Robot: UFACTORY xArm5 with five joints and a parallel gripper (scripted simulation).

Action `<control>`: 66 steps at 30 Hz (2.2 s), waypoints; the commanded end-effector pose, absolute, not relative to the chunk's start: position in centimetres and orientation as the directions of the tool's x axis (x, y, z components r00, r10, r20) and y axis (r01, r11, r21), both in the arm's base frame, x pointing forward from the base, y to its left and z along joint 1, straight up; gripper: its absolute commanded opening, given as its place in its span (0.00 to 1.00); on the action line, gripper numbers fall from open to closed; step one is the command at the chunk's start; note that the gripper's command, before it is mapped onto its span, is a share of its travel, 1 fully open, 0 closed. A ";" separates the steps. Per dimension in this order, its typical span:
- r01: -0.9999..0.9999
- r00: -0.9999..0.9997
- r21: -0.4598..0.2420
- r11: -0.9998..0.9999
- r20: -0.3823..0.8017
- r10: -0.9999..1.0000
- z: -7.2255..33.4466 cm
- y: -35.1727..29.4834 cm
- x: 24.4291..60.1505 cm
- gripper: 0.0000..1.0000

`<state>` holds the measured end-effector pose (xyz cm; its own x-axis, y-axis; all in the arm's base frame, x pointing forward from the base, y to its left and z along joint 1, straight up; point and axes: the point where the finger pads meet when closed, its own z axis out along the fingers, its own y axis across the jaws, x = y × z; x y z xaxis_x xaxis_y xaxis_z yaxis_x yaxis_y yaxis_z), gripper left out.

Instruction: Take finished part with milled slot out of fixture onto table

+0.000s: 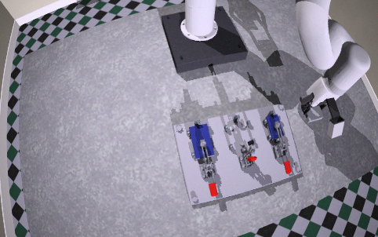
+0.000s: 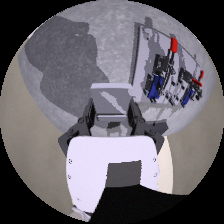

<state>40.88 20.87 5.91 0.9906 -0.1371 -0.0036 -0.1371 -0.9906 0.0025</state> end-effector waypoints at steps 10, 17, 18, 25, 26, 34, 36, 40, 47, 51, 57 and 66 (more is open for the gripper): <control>-0.137 0.991 0.000 -0.991 0.000 -0.137 4.0 21.0 41.0 0.00; -0.137 0.991 0.000 -0.991 0.000 -0.137 2.7 21.0 41.0 0.00; -0.137 0.991 0.000 -0.991 0.000 -0.137 2.5 21.0 41.0 0.00; -0.137 0.991 0.000 -0.991 0.000 -0.137 0.7 21.0 41.0 0.00; -0.137 0.991 0.000 -0.991 0.000 -0.137 0.4 21.0 41.0 0.00; -0.137 0.991 0.000 -0.991 0.000 -0.137 -0.8 21.0 41.0 0.00; -0.137 0.991 0.000 -0.991 0.000 -0.137 -1.1 21.0 41.0 0.00; -0.137 0.991 0.000 -0.991 0.000 -0.137 -1.5 21.0 41.0 0.00; -0.137 0.991 0.000 -0.991 0.000 -0.137 -1.9 21.0 41.0 0.00; -0.137 0.991 0.000 -0.991 0.000 -0.137 -1.9 21.0 41.0 0.00; -0.137 0.991 0.000 -0.991 0.000 -0.137 -1.9 21.0 41.0 0.00; -0.137 0.991 0.000 -0.991 0.000 -0.137 -1.9 21.0 41.0 0.00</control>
